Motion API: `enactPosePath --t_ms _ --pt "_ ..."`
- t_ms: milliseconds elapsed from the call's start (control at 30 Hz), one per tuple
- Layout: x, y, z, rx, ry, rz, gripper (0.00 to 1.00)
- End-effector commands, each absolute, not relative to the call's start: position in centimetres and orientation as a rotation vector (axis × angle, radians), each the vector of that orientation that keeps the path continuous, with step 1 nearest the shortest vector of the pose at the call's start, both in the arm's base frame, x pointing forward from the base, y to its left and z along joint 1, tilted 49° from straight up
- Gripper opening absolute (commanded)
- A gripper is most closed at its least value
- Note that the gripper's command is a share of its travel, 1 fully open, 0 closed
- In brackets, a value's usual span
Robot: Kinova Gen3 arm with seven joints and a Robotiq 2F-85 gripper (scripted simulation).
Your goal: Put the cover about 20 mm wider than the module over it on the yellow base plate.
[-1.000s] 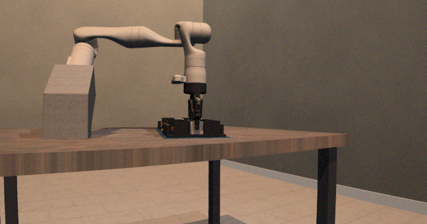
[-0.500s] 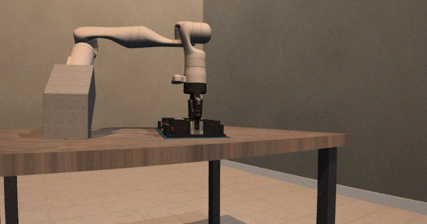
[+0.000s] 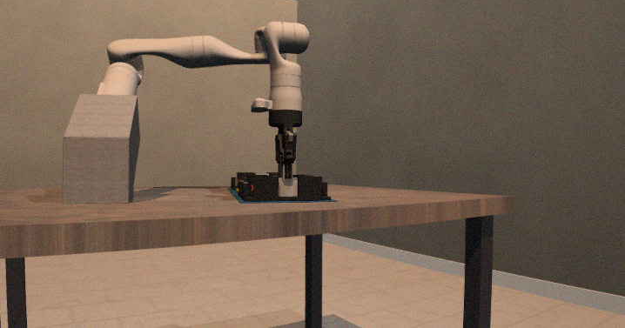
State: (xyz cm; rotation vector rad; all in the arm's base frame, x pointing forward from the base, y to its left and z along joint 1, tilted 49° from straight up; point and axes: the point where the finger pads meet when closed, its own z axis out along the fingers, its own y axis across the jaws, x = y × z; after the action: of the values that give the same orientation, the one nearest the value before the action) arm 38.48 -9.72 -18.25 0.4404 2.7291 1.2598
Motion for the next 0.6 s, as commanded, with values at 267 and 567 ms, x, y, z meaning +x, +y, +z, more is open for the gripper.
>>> enactPosePath --t_ms 267,567 --pt "38.3 -10.6 -17.5 0.441 2.728 1.257 0.00" --pt "37.8 -12.4 -15.9 0.441 2.728 1.257 0.00"
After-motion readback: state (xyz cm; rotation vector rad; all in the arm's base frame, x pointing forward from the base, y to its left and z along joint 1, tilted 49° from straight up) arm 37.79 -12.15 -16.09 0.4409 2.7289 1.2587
